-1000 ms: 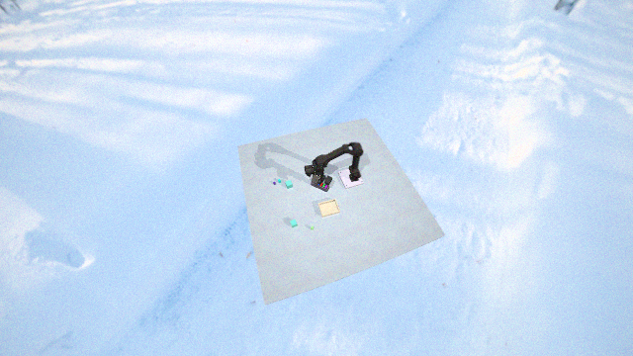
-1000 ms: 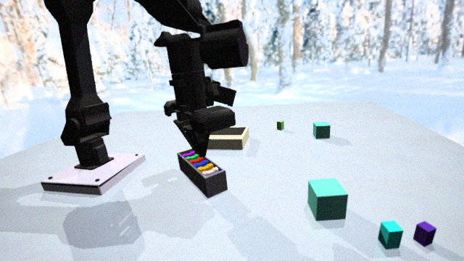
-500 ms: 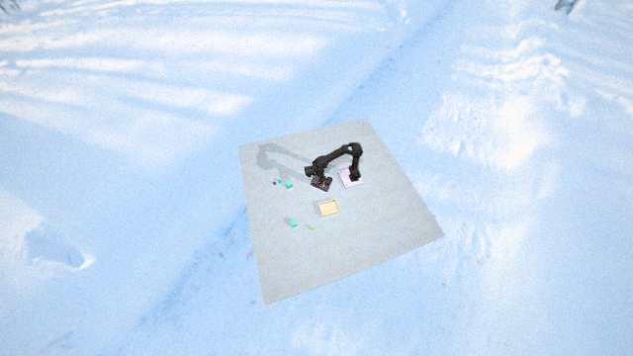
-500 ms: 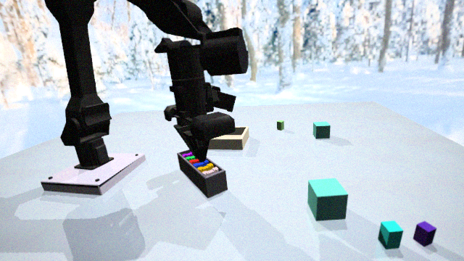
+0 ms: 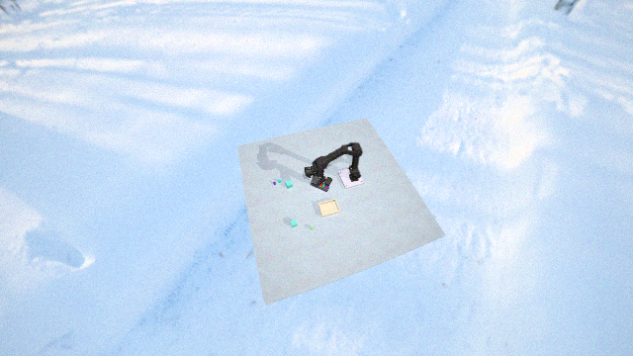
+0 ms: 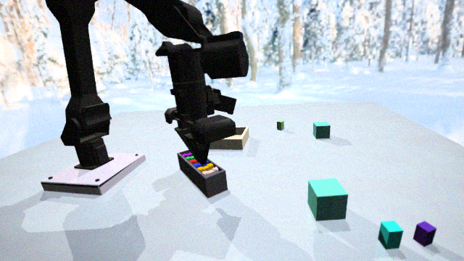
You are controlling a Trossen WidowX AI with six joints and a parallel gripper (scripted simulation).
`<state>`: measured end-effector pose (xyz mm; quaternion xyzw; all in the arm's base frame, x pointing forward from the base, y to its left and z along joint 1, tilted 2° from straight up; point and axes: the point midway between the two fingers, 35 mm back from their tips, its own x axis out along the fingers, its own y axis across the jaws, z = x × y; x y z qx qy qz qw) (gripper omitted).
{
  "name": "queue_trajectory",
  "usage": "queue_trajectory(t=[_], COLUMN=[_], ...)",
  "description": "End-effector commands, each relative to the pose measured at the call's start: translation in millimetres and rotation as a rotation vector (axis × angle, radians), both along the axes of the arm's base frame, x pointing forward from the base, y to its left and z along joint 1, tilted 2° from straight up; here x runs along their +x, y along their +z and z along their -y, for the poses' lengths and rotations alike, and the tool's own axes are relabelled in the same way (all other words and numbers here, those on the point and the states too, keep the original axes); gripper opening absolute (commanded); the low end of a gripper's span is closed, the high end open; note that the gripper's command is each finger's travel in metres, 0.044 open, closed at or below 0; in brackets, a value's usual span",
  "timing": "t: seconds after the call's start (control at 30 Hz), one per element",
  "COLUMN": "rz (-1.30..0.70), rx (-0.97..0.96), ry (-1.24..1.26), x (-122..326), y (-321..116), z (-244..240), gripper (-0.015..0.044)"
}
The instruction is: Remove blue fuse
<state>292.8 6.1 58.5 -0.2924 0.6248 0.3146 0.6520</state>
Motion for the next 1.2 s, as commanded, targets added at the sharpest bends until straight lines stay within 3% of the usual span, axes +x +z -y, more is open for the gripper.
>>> queue_trajectory(t=[0.0,0.3,0.67,1.17], rz=[-0.004,-0.004,-0.003,-0.003], rx=[-0.005,-0.005,0.0,-0.001], ry=[0.003,0.003,0.001,0.001], x=[-1.3,-1.3,-0.9,-0.6], y=[-5.4,-6.0,-4.9,0.7], z=[0.5,0.5,-0.2,0.2], gripper=[0.0074,0.0074,0.0001,0.0])
